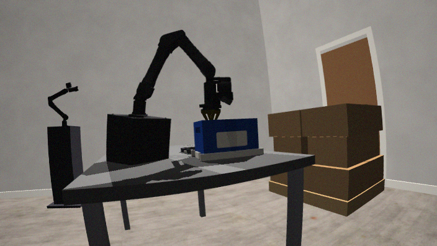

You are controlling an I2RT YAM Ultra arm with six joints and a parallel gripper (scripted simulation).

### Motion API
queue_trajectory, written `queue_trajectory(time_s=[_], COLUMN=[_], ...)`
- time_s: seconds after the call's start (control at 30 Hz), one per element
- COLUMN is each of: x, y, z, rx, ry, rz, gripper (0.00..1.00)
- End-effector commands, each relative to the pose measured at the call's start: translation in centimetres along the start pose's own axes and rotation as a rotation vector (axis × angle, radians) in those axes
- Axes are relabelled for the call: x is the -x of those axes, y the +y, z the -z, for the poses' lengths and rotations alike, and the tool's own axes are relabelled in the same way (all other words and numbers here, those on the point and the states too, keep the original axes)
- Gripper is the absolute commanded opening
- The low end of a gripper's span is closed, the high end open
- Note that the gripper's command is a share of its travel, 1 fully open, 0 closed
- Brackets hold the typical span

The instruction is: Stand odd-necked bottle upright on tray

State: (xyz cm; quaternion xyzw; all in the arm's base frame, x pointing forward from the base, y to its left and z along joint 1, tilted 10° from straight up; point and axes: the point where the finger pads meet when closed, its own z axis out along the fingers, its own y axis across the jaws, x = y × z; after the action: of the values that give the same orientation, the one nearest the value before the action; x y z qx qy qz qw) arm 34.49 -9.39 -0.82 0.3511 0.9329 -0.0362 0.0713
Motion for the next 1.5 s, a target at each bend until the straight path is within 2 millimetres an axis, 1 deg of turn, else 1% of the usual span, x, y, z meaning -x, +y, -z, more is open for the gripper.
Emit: queue_trajectory(time_s=[0.0, 0.97, 1.0, 1.47], x=[0.32, 0.32, 0.32, 0.35], y=[-0.15, -0.15, -0.15, -0.2], z=[-0.13, -0.13, -0.13, -0.13], rx=[0.004, 0.004, 0.004, 0.001], ry=[-0.018, -0.018, -0.018, -0.02], rz=[-0.003, -0.003, -0.003, -0.003], gripper=[0.0, 0.0, 0.61, 0.61])
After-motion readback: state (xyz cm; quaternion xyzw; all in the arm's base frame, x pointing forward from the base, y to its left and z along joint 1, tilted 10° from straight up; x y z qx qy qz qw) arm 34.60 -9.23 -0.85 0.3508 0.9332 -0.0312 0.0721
